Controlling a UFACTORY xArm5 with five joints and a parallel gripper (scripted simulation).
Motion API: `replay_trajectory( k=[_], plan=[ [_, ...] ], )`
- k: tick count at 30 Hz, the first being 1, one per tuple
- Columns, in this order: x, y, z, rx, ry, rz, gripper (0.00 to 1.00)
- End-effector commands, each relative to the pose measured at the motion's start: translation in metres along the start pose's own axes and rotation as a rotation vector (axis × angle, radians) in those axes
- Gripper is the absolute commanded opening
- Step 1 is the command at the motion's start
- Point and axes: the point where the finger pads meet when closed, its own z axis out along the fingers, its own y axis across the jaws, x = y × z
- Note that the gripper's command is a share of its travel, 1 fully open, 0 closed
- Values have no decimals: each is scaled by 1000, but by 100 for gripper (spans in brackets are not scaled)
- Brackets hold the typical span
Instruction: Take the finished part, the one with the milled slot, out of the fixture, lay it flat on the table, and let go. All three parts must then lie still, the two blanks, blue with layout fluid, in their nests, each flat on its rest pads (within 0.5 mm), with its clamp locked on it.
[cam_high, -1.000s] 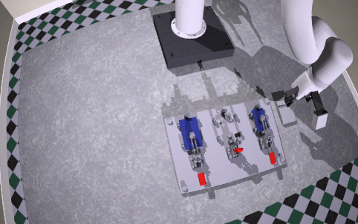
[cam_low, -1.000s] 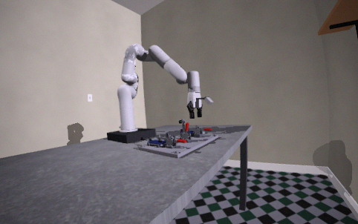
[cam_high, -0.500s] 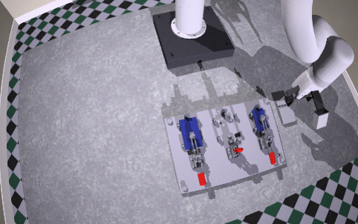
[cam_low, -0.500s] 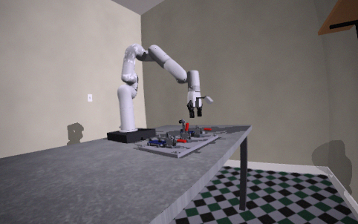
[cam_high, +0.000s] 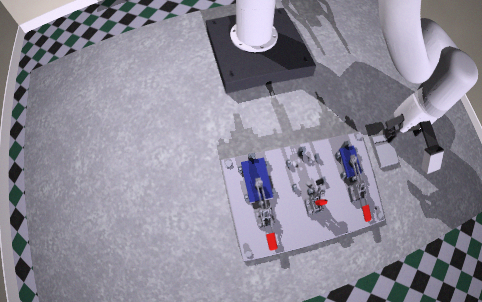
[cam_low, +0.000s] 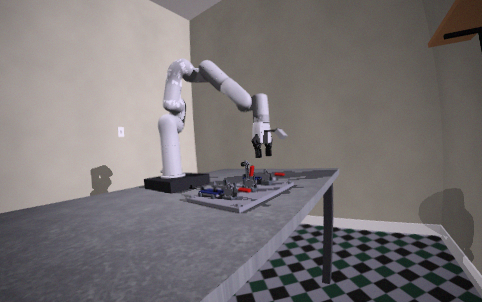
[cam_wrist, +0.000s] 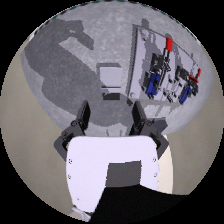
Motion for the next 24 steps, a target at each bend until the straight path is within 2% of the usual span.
replay_trajectory(
  k=[1, 13, 15, 24],
  plan=[
    [1, -1, -8, 2, 3, 0, 95],
    [1, -1, -48, 2, 3, 0, 95],
    [1, -1, -48, 2, 3, 0, 95],
    [1, 0, -77, 2, 3, 0, 95]
  ],
)
